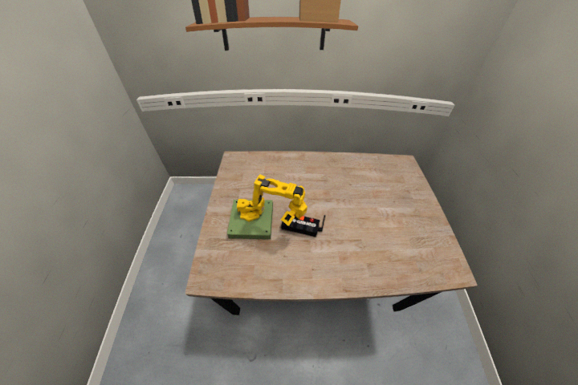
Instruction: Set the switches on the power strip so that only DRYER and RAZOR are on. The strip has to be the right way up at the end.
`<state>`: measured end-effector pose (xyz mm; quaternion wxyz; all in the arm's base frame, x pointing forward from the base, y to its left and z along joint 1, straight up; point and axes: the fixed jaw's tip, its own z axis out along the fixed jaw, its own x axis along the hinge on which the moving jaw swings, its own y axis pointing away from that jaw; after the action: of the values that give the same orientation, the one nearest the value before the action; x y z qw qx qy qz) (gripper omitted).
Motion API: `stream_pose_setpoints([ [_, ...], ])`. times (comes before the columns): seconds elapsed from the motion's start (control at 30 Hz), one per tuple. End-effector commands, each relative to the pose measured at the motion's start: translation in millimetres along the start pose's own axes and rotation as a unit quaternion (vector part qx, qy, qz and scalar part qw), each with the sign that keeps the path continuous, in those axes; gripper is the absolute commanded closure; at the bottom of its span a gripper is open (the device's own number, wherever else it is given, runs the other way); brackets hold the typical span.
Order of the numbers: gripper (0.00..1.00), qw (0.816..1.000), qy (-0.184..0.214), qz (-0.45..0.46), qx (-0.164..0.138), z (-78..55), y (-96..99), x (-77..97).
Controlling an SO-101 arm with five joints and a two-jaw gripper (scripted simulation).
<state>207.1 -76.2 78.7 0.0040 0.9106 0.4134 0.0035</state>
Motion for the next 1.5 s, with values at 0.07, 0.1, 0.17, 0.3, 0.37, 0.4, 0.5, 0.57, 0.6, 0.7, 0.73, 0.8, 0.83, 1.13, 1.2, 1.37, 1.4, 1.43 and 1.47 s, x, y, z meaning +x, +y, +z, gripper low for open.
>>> stream_pose_setpoints([
  [0.07, 1.0, 1.0, -0.005, -0.018, 0.013, 7.8, -0.3, 6.0],
  [0.1, 1.0, 1.0, -0.005, -0.02, 0.015, 9.4, -0.3, 7.1],
  [0.17, 1.0, 0.999, -0.007, -0.024, 0.019, 12.8, -0.2, 9.4],
  [0.3, 1.0, 0.999, -0.009, -0.029, 0.023, 16.1, -0.2, 11.7],
  [0.37, 1.0, 0.999, -0.01, -0.033, 0.026, 19.3, -0.3, 13.8],
  [0.4, 1.0, 0.999, -0.011, -0.035, 0.028, 20.8, -0.4, 14.8],
  [0.5, 1.0, 0.999, -0.013, -0.04, 0.031, 24.2, -0.6, 17.0],
  [0.57, 1.0, 0.998, -0.013, -0.042, 0.033, 25.6, -0.8, 17.9],
  [0.6, 1.0, 0.998, -0.014, -0.043, 0.033, 26.1, -0.8, 18.2],
  [0.7, 1.0, 0.998, -0.014, -0.043, 0.034, 26.6, -0.8, 18.5],
  [0.73, 1.0, 0.998, -0.014, -0.043, 0.034, 26.6, -0.8, 18.6],
  [0.8, 1.0, 0.998, -0.014, -0.043, 0.034, 26.6, -0.8, 18.6],
  [0.83, 1.0, 0.998, -0.014, -0.043, 0.034, 26.6, -0.8, 18.6],
  [1.13, 1.0, 0.998, -0.014, -0.043, 0.034, 26.6, -0.8, 18.6],
  [1.2, 1.0, 0.998, -0.014, -0.043, 0.034, 26.6, -0.8, 18.6],
  [1.37, 1.0, 0.998, -0.014, -0.043, 0.034, 26.6, -0.8, 18.6],
  [1.4, 1.0, 0.998, -0.014, -0.043, 0.034, 26.6, -0.8, 18.6],
  [1.43, 1.0, 0.998, -0.014, -0.043, 0.034, 26.6, -0.8, 18.6],
  [1.47, 1.0, 0.998, -0.014, -0.043, 0.034, 26.6, -0.8, 18.6],
])
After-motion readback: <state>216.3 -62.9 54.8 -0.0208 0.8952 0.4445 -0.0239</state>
